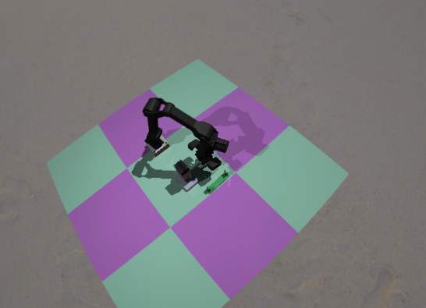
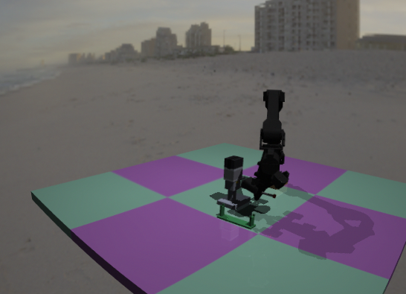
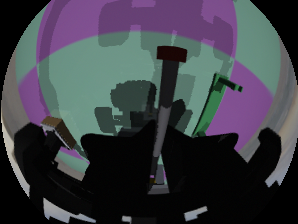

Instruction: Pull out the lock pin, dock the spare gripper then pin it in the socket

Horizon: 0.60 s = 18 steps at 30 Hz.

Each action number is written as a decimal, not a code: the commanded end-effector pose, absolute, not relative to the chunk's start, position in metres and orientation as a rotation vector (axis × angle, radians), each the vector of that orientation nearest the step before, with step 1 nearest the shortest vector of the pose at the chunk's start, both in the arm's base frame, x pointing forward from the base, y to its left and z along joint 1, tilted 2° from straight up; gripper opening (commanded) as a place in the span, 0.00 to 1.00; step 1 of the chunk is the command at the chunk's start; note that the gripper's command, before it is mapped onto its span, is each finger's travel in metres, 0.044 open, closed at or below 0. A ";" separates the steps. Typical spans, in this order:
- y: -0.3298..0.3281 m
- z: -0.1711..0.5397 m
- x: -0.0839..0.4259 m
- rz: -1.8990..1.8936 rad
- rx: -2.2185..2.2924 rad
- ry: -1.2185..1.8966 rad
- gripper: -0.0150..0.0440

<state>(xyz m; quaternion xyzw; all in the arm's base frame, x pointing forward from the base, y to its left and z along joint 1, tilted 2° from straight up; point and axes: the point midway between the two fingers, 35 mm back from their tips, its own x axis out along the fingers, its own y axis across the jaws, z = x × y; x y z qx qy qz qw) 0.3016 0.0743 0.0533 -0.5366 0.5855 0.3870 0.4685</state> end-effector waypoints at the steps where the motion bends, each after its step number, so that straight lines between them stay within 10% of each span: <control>1: 0.071 0.055 0.302 0.952 -1.313 1.436 0.25; 18: 0.062 0.054 0.300 0.944 -1.317 1.429 0.25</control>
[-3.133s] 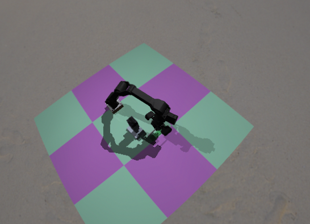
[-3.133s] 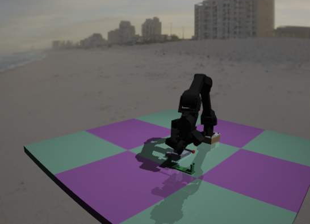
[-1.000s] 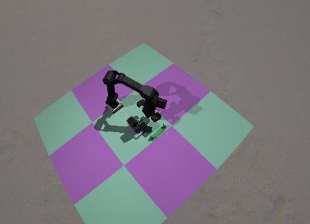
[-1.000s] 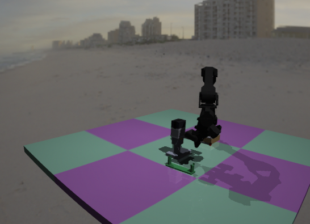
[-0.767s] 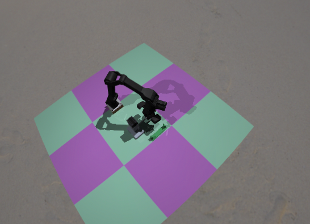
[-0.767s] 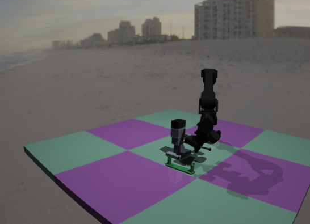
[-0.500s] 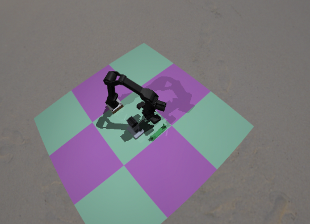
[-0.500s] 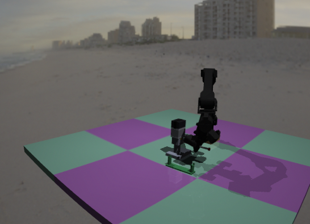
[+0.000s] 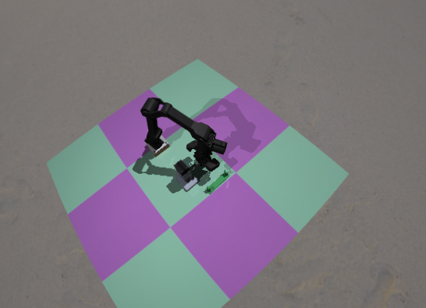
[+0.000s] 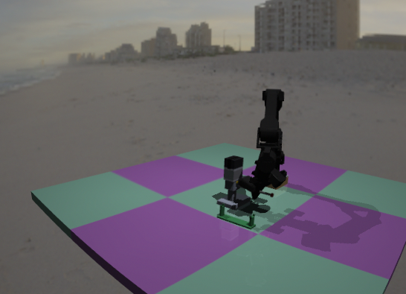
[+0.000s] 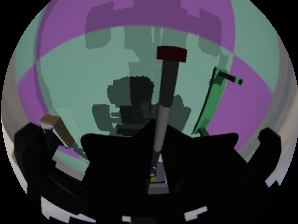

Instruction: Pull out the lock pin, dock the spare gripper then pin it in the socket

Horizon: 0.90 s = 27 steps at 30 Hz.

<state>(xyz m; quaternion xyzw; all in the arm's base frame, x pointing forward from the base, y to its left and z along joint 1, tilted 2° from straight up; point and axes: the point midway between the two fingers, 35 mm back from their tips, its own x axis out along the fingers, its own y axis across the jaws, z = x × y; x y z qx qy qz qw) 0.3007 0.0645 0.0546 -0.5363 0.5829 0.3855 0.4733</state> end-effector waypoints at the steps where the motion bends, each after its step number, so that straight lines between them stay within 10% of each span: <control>1: 0.061 0.054 0.300 0.944 -1.317 1.429 0.25; 27: 0.047 0.053 0.297 0.934 -1.323 1.419 0.25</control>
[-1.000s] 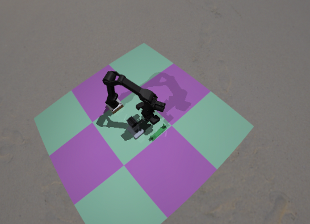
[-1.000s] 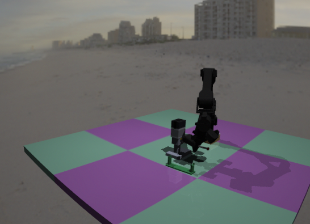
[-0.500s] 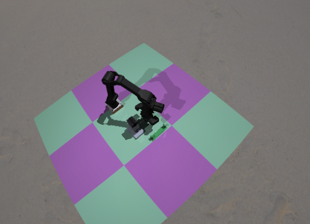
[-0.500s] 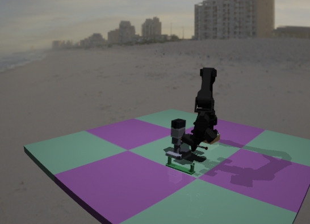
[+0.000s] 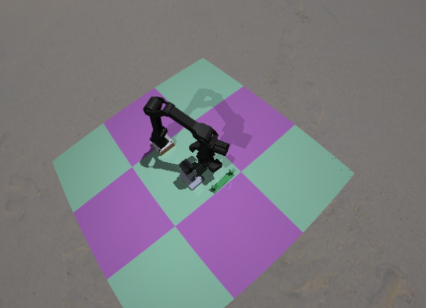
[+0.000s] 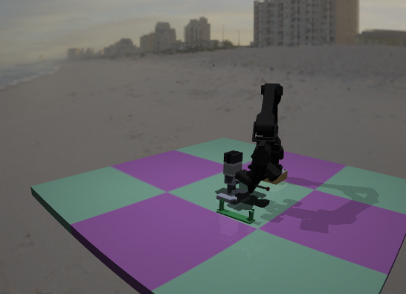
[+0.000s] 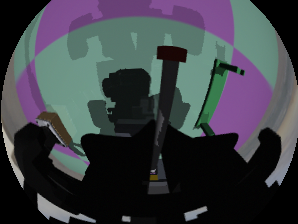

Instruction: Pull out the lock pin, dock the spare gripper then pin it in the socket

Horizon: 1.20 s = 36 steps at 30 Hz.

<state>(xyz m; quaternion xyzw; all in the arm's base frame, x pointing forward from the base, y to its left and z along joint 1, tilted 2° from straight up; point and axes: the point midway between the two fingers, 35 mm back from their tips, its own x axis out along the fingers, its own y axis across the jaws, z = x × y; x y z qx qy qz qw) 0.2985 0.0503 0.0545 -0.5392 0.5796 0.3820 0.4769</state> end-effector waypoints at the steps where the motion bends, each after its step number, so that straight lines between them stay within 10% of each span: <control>1: 0.047 0.053 0.297 0.934 -1.323 1.419 0.25; 36: 0.028 0.054 0.296 0.922 -1.328 1.408 0.25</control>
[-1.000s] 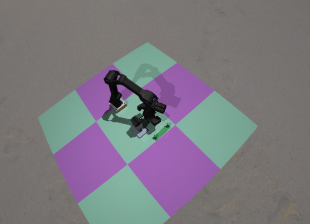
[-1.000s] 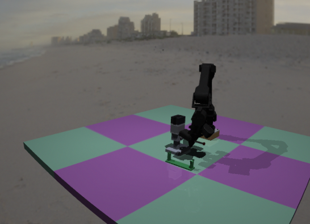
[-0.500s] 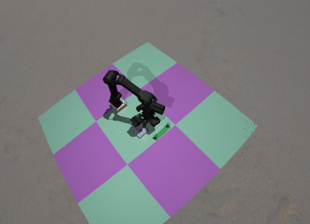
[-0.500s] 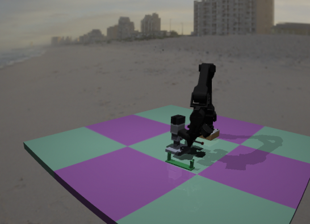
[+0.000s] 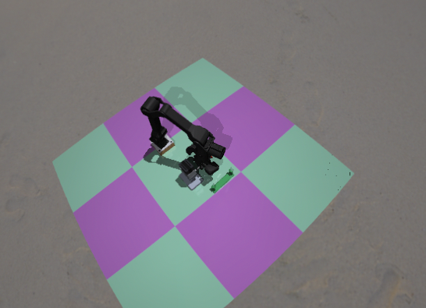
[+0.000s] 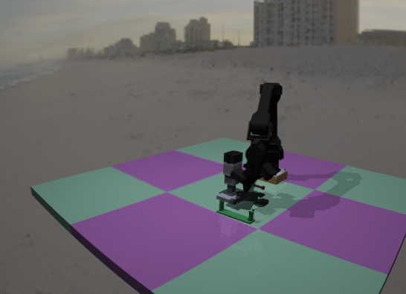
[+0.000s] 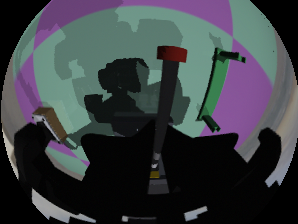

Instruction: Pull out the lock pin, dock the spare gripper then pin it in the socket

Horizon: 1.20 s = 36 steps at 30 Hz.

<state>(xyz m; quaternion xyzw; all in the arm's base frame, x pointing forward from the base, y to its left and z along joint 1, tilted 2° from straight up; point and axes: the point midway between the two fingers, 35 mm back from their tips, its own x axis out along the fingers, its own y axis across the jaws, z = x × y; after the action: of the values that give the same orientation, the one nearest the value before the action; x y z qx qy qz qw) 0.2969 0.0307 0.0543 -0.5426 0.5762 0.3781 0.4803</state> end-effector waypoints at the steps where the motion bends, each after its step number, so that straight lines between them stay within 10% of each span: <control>1: 0.028 0.054 0.296 0.922 -1.328 1.407 0.25; 36: 0.008 0.054 0.293 0.910 -1.334 1.396 0.25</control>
<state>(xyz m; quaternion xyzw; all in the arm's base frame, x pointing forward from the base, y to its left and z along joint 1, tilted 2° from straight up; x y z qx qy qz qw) 0.2944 0.0110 0.0548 -0.5461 0.5720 0.3736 0.4847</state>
